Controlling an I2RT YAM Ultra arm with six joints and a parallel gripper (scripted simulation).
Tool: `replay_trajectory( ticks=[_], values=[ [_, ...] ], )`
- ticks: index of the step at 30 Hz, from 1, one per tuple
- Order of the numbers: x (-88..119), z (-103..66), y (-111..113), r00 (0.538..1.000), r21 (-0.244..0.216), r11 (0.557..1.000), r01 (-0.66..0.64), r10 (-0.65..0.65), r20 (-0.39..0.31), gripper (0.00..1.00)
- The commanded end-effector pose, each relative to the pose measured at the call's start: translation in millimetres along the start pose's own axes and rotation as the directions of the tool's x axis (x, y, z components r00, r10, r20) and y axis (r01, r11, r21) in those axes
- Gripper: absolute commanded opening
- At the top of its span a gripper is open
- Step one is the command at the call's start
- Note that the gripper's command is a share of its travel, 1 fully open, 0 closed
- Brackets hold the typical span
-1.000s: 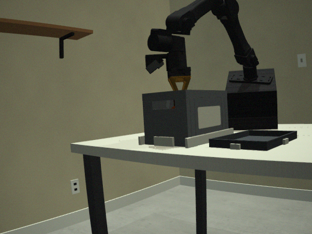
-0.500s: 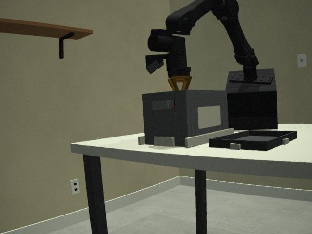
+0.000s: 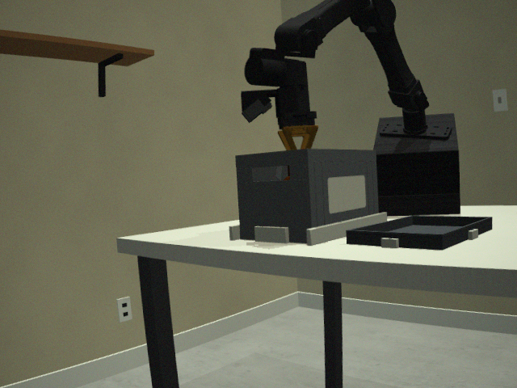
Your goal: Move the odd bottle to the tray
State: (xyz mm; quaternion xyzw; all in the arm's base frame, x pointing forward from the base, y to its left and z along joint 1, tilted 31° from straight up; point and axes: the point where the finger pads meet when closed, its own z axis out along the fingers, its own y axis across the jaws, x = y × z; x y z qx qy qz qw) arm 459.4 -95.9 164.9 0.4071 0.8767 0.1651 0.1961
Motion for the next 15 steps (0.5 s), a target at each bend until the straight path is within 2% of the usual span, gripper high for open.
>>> replay_trajectory(
  ticks=[1,9,15],
  values=[
    [-7,-3.9,7,0.999,-0.028,1.0,0.008,-0.007,0.031,0.61],
    [-8,-5.7,8,0.999,-0.03,1.0,0.009,-0.008,0.035,0.61],
    [-16,-24.2,13,0.997,-0.051,0.998,0.019,-0.015,0.07,0.61]
  ],
)
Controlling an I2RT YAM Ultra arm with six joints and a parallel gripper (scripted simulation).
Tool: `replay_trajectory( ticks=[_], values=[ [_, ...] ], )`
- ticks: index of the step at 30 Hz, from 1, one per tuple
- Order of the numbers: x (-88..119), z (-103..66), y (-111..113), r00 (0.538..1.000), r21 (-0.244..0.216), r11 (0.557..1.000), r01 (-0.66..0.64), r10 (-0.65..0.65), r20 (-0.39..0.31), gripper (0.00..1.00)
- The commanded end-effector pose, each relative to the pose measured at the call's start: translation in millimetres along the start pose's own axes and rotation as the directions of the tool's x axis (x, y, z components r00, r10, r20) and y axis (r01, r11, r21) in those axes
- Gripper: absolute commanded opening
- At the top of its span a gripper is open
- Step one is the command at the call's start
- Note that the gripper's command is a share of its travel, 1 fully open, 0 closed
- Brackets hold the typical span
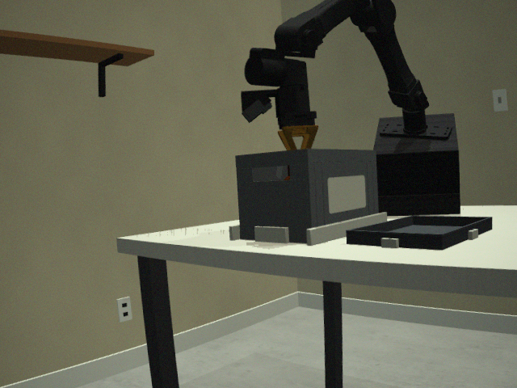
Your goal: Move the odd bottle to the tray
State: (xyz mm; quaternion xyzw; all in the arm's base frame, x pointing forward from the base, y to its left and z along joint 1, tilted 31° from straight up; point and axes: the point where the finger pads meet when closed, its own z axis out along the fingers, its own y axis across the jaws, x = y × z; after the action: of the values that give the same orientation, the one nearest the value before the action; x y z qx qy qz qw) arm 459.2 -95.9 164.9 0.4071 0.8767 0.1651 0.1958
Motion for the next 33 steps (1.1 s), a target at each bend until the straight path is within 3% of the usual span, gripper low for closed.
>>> replay_trajectory(
  ticks=[1,7,19,33],
  values=[
    [-13,-25.5,11,0.998,-0.044,0.999,0.016,-0.014,0.059,0.61],
    [-11,-34.2,9,0.999,-0.036,0.999,0.013,-0.011,0.05,0.61],
    [-8,-72.5,7,0.999,-0.036,0.999,0.013,-0.011,0.05,0.61],
    [-7,-95.1,6,0.999,-0.034,0.999,0.013,-0.012,0.052,0.61]
  ],
)
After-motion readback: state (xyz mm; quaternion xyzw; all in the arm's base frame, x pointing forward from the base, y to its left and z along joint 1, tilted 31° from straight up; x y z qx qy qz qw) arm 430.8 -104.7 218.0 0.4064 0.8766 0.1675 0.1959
